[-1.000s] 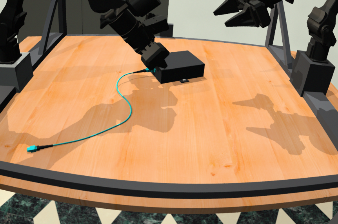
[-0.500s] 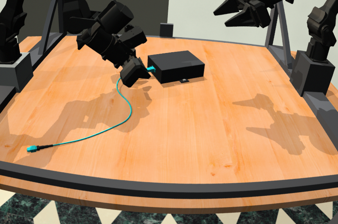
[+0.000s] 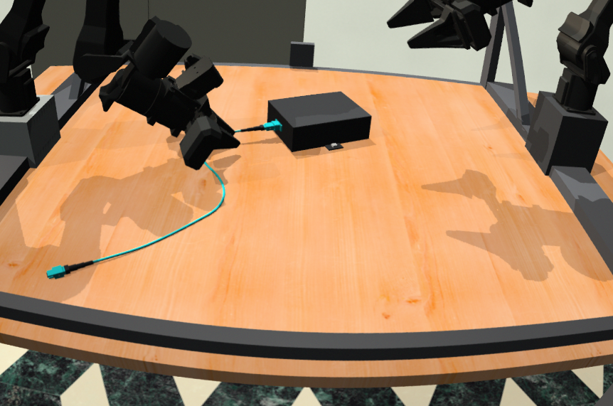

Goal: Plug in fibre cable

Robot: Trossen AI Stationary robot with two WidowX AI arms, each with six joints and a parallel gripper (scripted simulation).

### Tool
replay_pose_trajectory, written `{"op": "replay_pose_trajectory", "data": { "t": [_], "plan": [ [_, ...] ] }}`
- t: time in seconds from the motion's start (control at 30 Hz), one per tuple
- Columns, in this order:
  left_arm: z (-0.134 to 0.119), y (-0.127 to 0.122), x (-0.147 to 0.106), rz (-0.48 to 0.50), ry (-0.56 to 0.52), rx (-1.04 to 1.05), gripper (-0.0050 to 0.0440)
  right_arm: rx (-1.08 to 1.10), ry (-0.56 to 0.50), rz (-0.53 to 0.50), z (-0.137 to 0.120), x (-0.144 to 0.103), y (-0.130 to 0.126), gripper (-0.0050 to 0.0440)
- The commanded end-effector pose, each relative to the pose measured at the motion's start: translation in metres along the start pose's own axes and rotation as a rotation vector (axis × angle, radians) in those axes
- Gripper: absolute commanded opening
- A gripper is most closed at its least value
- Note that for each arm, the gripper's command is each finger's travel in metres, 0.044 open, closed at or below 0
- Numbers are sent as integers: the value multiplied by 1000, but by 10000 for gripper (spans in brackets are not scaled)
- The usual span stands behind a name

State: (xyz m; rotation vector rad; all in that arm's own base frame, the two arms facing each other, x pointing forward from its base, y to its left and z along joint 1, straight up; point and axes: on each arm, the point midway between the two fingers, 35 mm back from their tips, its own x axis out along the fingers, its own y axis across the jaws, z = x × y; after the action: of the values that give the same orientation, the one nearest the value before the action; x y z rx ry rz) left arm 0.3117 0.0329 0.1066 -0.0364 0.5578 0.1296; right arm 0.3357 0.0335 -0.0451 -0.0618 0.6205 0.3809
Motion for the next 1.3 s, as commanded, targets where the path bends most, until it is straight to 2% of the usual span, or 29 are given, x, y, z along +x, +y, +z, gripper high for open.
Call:
{"op": "replay_pose_trajectory", "data": {
  "t": [0.0,0.1,0.77,0.97,1.27],
  "plan": [
    [7,-1,-2,-1,-18,-1,440,-54,-61,40,-1,-8,14,136],
    [7,-1,-2,-1,-18,-1,440,-89,-115,32,9,-10,13,136],
    [7,-1,-2,-1,-18,-1,440,-90,-127,25,14,-10,11,136],
    [7,-1,-2,-1,-18,-1,440,-82,-113,27,9,-10,16,136],
    [7,-1,-2,-1,-18,-1,440,-86,-124,25,15,11,15,136]
  ]
}}
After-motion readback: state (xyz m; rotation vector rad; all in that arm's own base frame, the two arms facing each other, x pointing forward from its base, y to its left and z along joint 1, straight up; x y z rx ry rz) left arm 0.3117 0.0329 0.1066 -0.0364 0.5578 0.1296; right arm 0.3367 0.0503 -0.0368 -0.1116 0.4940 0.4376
